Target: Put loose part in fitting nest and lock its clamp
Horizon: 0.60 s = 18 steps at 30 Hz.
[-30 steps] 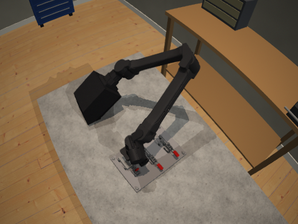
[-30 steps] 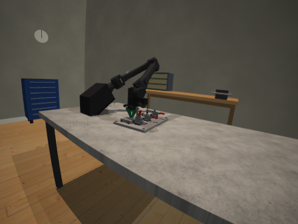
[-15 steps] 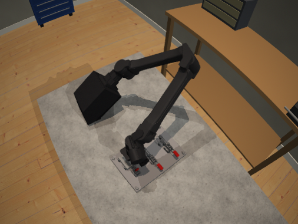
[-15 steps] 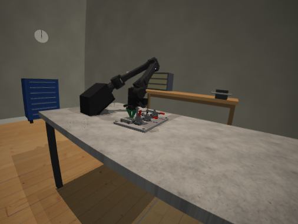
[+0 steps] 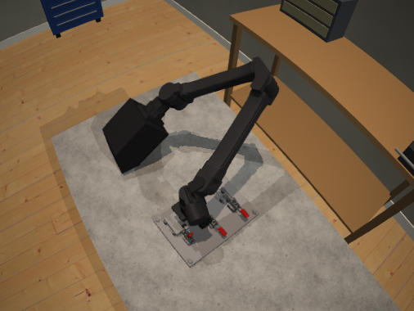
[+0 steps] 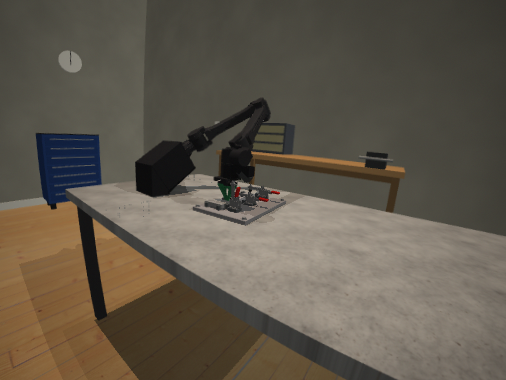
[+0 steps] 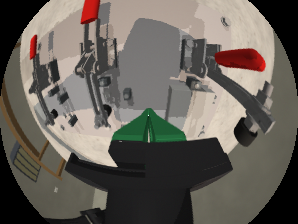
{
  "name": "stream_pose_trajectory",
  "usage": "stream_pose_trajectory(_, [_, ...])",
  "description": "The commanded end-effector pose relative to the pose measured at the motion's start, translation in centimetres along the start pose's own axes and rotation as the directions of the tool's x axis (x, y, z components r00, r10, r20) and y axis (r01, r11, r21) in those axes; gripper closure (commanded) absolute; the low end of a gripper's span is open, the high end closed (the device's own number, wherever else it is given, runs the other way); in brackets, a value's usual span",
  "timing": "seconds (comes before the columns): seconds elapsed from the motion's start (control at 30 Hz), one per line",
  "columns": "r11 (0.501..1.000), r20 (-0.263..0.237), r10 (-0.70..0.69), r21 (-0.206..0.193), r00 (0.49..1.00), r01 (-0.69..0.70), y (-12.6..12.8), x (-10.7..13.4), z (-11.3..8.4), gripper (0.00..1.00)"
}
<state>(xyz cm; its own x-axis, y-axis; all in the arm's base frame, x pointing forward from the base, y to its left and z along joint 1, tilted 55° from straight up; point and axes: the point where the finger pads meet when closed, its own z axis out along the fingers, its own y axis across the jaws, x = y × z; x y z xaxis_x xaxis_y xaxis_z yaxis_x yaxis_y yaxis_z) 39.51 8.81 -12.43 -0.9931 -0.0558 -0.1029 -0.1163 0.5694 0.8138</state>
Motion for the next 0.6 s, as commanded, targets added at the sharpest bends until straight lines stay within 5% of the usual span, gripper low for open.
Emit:
stream_pose_trajectory(0.0, [1.0,0.021,0.009,0.002,1.0,-0.009,-0.1,0.0,-1.6,1.0])
stream_pose_trajectory(0.37, [1.0,0.036,-0.016,0.013,0.999,0.015,-0.2,-1.5,-5.2,1.0])
stream_pose_trajectory(0.57, [1.0,0.001,-0.014,0.003,1.0,0.014,-0.1,-0.8,-4.0,1.0])
